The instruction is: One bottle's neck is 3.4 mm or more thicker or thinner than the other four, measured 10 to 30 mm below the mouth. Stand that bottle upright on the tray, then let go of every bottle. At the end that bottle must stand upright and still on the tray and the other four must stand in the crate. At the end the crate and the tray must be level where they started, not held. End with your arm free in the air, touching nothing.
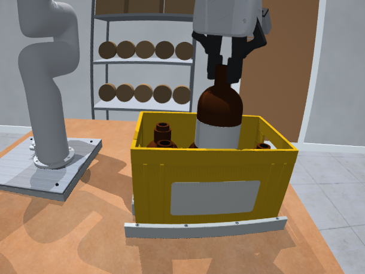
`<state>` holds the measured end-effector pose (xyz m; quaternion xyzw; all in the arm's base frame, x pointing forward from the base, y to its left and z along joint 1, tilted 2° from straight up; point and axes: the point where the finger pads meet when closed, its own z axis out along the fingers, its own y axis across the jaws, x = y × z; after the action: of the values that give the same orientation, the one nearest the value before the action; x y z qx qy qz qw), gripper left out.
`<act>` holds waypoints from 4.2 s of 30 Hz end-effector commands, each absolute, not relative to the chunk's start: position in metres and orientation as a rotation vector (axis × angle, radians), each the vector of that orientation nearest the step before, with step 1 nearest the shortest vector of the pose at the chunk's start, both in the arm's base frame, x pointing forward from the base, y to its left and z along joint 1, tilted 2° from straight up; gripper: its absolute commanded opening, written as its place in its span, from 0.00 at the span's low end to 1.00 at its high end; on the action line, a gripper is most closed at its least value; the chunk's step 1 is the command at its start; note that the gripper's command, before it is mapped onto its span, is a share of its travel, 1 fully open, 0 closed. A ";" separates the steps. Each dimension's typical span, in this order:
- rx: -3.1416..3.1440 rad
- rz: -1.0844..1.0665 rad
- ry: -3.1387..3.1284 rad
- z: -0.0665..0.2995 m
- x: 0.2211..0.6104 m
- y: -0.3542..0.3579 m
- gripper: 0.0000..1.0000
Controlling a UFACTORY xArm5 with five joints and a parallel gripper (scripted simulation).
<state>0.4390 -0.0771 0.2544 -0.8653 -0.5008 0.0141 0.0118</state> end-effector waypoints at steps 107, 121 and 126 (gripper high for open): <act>-2.701 0.038 -1.563 0.302 0.441 -0.077 0.00; -2.701 0.039 -1.563 0.302 0.441 -0.074 0.00; -2.701 0.039 -1.563 0.302 0.441 -0.072 0.00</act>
<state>0.4399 -0.0732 0.3004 -0.8653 -0.5009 0.0141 0.0116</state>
